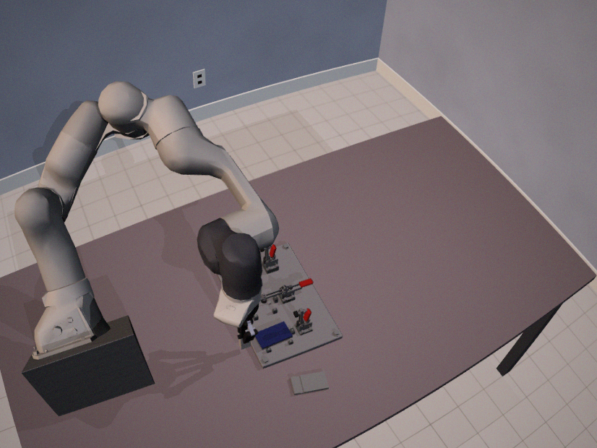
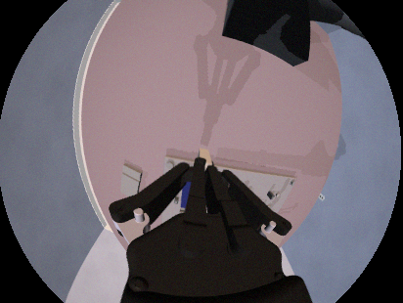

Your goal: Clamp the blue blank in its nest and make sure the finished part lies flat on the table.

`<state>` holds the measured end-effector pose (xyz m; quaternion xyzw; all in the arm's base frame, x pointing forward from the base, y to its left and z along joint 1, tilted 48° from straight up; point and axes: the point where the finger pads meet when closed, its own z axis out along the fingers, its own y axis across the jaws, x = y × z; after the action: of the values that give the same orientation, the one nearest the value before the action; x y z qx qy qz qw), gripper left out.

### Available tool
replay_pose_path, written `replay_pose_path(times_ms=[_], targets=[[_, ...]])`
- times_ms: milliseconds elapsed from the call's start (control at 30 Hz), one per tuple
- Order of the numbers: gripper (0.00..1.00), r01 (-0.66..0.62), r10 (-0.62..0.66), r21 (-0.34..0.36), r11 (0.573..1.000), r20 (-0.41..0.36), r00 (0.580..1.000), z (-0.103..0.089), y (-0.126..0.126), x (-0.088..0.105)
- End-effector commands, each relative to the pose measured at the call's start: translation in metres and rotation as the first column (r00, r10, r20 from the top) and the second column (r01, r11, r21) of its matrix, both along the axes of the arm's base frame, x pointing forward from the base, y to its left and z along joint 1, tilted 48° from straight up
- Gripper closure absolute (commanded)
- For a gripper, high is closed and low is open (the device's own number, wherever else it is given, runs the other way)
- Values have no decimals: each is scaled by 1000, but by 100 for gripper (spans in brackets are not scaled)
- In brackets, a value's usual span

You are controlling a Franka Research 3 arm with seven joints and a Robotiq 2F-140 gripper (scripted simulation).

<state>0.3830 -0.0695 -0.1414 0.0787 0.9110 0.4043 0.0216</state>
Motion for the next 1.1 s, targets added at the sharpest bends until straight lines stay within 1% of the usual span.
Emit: replay_pose_path(times_ms=[0, 567, 767, 1067], targets=[[100, -3, 3, -3, 1000, 4, 1000, -2, 2, 1], [100, -3, 3, -3, 1000, 4, 1000, -3, 3, 1], [100, -3, 3, -3, 1000, 4, 1000, -3, 2, 5], [100, -3, 3, -3, 1000, 4, 1000, -3, 2, 5]])
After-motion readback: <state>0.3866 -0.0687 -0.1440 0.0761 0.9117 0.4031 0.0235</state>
